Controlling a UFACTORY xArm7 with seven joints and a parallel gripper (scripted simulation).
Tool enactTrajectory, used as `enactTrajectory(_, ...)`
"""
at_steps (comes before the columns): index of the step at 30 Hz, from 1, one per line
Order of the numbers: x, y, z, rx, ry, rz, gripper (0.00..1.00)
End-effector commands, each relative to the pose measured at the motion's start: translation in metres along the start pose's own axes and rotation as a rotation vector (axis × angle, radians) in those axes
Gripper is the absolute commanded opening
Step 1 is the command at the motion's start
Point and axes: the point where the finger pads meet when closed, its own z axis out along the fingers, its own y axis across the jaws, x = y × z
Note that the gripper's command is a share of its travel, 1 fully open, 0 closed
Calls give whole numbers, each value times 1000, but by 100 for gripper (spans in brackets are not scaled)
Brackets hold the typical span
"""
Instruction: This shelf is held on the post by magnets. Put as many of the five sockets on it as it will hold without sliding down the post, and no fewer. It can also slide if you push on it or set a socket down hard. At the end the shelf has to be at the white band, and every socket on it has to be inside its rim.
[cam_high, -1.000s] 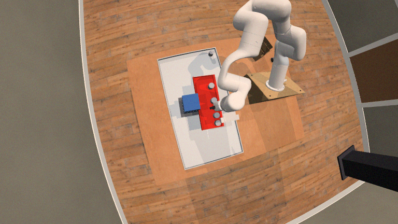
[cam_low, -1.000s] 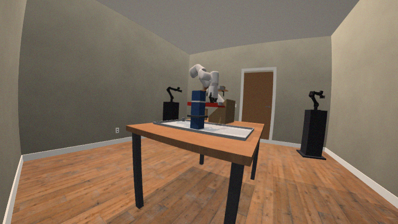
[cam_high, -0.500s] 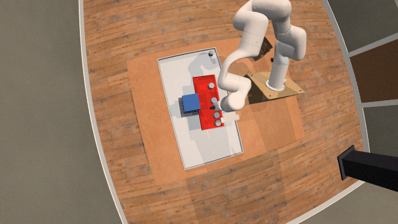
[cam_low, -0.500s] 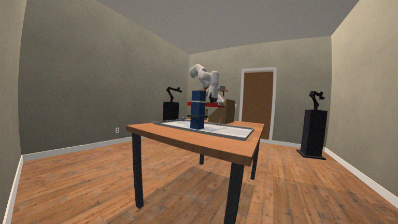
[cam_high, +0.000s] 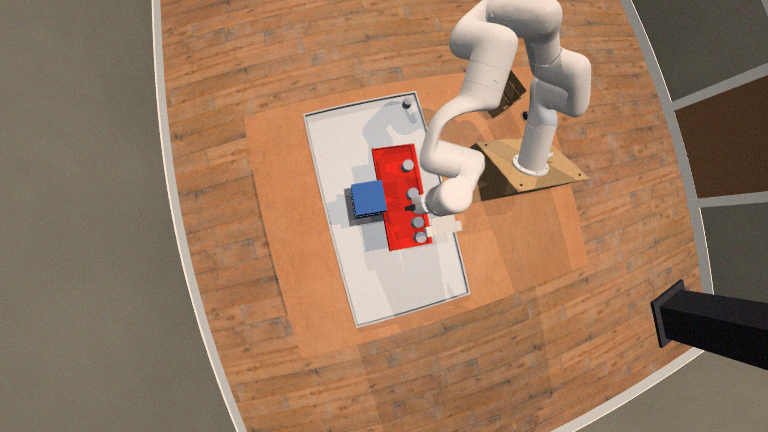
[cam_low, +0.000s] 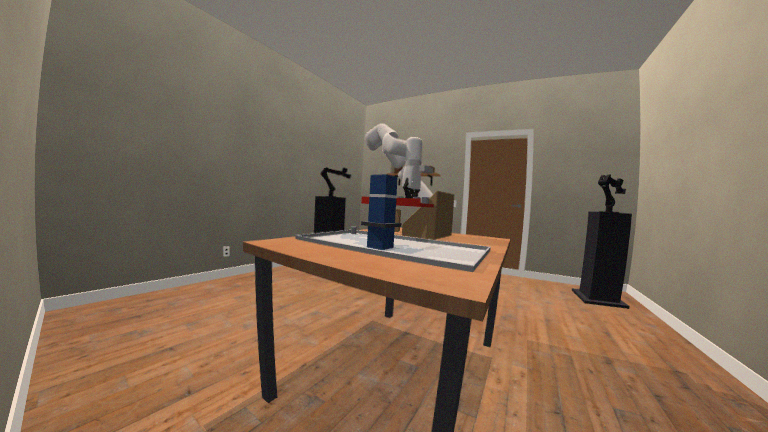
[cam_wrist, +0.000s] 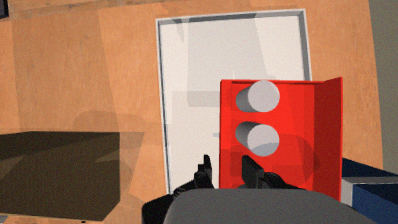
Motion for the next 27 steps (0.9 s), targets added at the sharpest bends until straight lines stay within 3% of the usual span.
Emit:
enactTrajectory(1,1,1,-2,-4,3,0,47)
enactTrajectory(15,1,1,-14,-4,3,0,47)
enactTrajectory(27,1,1,-48,-4,3,0,47)
